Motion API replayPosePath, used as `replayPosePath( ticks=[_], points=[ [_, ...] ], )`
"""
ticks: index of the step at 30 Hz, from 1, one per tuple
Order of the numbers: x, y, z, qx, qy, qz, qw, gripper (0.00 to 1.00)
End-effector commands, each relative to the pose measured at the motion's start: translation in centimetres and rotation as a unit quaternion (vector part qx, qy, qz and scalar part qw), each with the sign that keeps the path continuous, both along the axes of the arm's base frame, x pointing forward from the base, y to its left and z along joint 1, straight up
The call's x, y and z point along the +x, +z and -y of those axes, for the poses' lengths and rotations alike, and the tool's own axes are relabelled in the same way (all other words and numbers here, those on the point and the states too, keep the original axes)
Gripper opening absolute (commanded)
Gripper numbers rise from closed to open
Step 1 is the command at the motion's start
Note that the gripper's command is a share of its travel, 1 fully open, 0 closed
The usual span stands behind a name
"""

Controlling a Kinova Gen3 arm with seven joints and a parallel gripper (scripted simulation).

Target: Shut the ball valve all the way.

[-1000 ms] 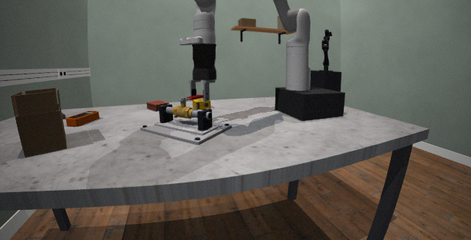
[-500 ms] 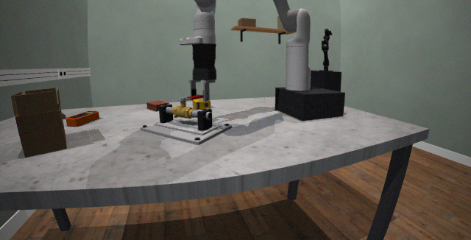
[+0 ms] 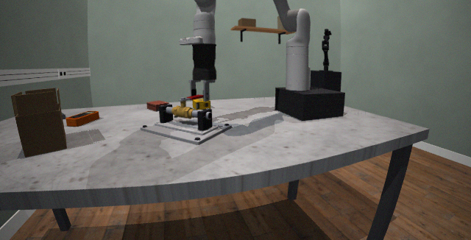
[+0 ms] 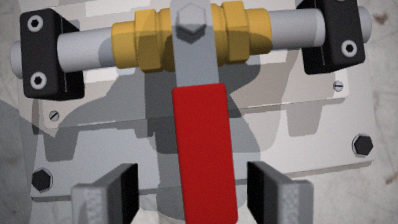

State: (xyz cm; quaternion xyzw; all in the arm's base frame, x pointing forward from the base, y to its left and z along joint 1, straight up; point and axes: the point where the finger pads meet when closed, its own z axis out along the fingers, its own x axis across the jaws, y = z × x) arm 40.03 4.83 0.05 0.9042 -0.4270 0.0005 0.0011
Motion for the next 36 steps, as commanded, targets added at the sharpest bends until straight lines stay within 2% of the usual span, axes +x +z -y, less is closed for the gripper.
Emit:
replayPosePath(
  ticks=[1,7,14,17,31,36],
  points=[
    [-0.3,0.0,-0.4,0.004,-0.006,-0.004,1.0,1.0],
    [-0.2,0.3,-0.4,0.004,-0.006,-0.003,1.0,1.0],
    [0.1,2.0,-0.6,0.005,-0.005,0.001,1.0,1.0],
    [-0.1,2.0,-0.5,0.004,-0.005,-0.002,1.0,1.0],
    [0.1,6.7,-0.6,0.006,-0.005,0.001,1.0,1.0],
    [0.1,7.2,-0.5,0.005,-0.005,-0.001,1.0,1.0]
  ],
)
